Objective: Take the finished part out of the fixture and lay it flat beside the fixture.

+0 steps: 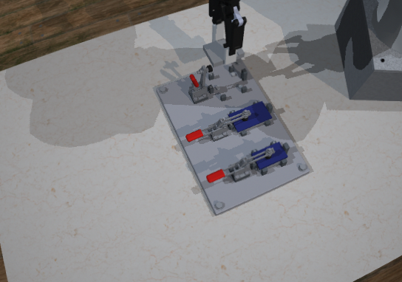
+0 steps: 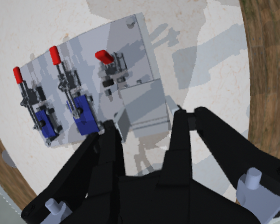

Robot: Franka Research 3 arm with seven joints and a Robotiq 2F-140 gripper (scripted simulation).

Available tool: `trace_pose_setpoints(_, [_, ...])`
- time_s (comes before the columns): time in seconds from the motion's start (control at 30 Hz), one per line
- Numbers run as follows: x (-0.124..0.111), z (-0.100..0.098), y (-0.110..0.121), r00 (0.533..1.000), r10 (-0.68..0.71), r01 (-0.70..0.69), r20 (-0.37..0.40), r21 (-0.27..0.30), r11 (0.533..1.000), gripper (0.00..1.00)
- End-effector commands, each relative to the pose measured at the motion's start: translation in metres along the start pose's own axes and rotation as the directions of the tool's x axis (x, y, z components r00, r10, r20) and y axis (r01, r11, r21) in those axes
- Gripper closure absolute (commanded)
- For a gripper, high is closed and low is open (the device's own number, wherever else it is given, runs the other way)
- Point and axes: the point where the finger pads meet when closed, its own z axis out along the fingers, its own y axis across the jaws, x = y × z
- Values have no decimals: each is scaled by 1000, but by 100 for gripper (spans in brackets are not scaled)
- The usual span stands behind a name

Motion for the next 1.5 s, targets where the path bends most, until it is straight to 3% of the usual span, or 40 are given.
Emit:
trace_pose_setpoints(0.0, [-1, 0, 8, 1000, -18, 18, 3, 2, 1000, 100])
trace_pose_setpoints(0.9, [0, -1, 66, 1000, -18, 18, 3, 2, 1000, 100])
trace_pose_setpoints(1.47, [0, -1, 82, 1000, -18, 18, 3, 2, 1000, 100])
